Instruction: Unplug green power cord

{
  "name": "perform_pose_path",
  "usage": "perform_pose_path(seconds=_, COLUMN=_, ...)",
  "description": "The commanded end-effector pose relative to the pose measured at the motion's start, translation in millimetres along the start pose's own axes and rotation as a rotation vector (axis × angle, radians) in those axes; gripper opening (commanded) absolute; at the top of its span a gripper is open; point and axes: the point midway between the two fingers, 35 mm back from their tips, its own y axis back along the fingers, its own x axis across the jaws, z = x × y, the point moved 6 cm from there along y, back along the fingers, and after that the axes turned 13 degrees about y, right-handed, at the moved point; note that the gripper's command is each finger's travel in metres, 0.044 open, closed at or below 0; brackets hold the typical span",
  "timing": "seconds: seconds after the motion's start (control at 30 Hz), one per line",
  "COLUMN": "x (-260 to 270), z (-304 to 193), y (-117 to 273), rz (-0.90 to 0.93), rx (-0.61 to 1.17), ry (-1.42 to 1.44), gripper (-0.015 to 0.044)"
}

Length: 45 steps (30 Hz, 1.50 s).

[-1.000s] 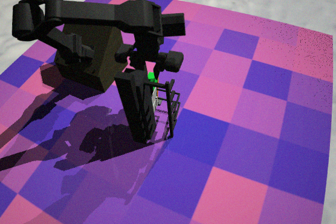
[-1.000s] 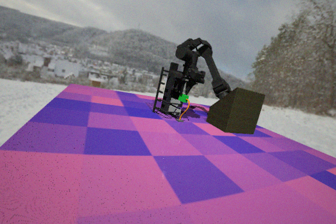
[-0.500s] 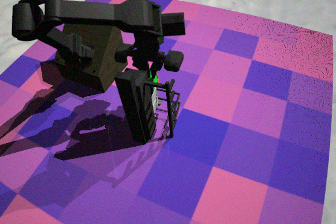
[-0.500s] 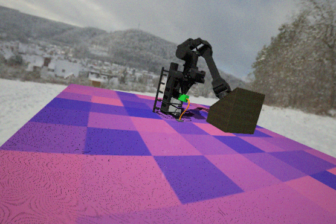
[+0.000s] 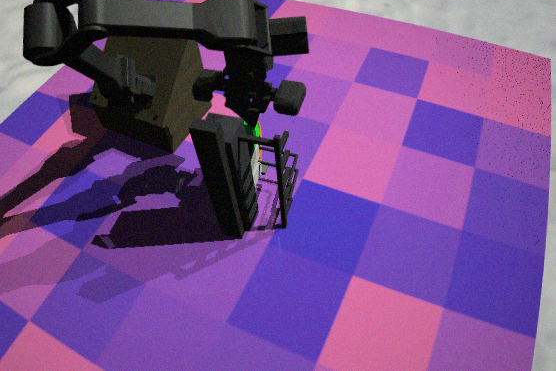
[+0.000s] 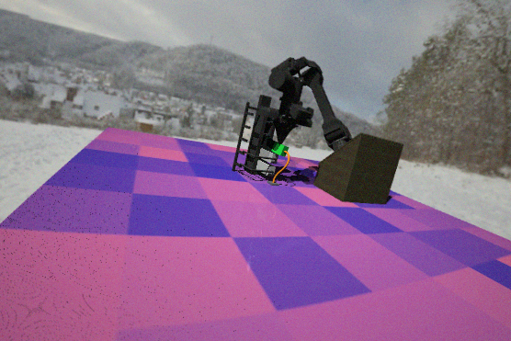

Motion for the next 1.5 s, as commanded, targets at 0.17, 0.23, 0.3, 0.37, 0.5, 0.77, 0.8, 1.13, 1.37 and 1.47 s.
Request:
perform_pose_path(seconds=0.17, x=-4, z=16, y=-1, rz=0.005, rx=-0.007, ry=0.000, gripper=0.0000)
perform_pose_path(seconds=0.23, x=-5, z=19, y=-1, rz=0.005, rx=-0.007, ry=0.001, gripper=0.0000)
perform_pose_path(seconds=0.3, x=-5, z=22, y=-1, rz=0.005, rx=-0.007, ry=0.001, gripper=0.0000)
perform_pose_path(seconds=0.37, x=-6, z=25, y=-1, rz=0.005, rx=-0.007, ry=0.001, gripper=0.0000)
perform_pose_path(seconds=0.5, x=-6, z=32, y=-1, rz=0.005, rx=-0.007, ry=0.002, gripper=0.0000)
perform_pose_path(seconds=0.77, x=-7, z=46, y=-2, rz=0.005, rx=-0.007, ry=0.003, gripper=0.0000)
perform_pose_path(seconds=0.8, x=-6, z=47, y=-2, rz=0.005, rx=-0.007, ry=0.003, gripper=0.0000)
perform_pose_path(seconds=1.13, x=-7, z=64, y=-3, rz=0.006, rx=-0.005, ry=0.004, gripper=0.0000)
perform_pose_path(seconds=1.37, x=-13, z=72, y=-2, rz=0.007, rx=-0.003, ry=0.004, gripper=0.0000)
perform_pose_path(seconds=1.47, x=-16, z=72, y=-1, rz=0.007, rx=-0.003, ry=0.003, gripper=0.0000)
